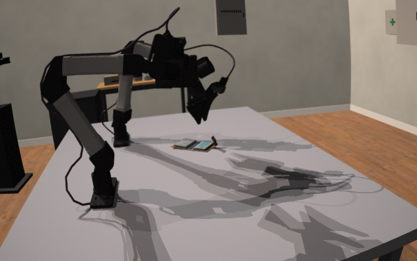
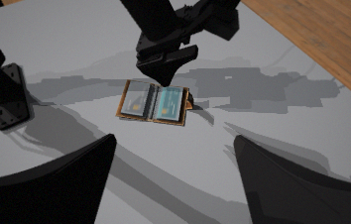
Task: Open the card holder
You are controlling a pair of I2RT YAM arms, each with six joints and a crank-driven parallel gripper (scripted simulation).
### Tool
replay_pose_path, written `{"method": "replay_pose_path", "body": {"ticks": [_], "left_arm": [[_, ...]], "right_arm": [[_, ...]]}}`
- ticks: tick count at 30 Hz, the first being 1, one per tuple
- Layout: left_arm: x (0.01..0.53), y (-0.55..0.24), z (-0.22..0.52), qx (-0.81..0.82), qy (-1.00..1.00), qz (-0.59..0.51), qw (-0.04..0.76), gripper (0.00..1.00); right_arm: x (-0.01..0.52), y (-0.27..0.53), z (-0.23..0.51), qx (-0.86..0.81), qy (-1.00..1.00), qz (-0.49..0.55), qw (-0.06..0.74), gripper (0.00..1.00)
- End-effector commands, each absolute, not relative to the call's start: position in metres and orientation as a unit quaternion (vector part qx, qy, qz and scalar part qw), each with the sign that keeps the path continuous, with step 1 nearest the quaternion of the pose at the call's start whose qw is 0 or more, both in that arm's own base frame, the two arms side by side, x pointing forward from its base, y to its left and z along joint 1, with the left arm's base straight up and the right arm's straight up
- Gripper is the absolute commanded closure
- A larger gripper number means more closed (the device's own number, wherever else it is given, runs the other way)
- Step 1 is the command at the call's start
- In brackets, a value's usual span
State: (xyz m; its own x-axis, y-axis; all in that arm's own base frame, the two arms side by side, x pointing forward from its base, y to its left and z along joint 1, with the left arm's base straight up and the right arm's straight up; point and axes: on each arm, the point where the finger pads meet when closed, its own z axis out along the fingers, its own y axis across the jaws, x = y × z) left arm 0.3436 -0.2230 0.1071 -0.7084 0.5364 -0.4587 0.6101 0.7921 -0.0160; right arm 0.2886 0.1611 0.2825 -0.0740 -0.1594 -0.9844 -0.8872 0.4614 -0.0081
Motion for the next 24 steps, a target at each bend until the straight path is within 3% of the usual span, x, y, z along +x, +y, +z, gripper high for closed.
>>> {"method": "replay_pose_path", "body": {"ticks": [1, 11, 24], "left_arm": [[0.344, -0.221, 0.133, 0.311, 0.889, -0.117, 0.316, 0.40], [0.293, -0.184, 0.120, 0.303, 0.860, -0.136, 0.387, 0.40], [0.261, -0.163, 0.096, 0.298, 0.849, -0.142, 0.414, 0.40]], "right_arm": [[0.272, 0.176, 0.288, -0.435, 0.617, 0.359, 0.548, 0.00], [0.243, 0.195, 0.288, -0.473, 0.583, 0.409, 0.519, 0.00], [0.232, 0.206, 0.286, -0.490, 0.571, 0.420, 0.507, 0.00]]}}
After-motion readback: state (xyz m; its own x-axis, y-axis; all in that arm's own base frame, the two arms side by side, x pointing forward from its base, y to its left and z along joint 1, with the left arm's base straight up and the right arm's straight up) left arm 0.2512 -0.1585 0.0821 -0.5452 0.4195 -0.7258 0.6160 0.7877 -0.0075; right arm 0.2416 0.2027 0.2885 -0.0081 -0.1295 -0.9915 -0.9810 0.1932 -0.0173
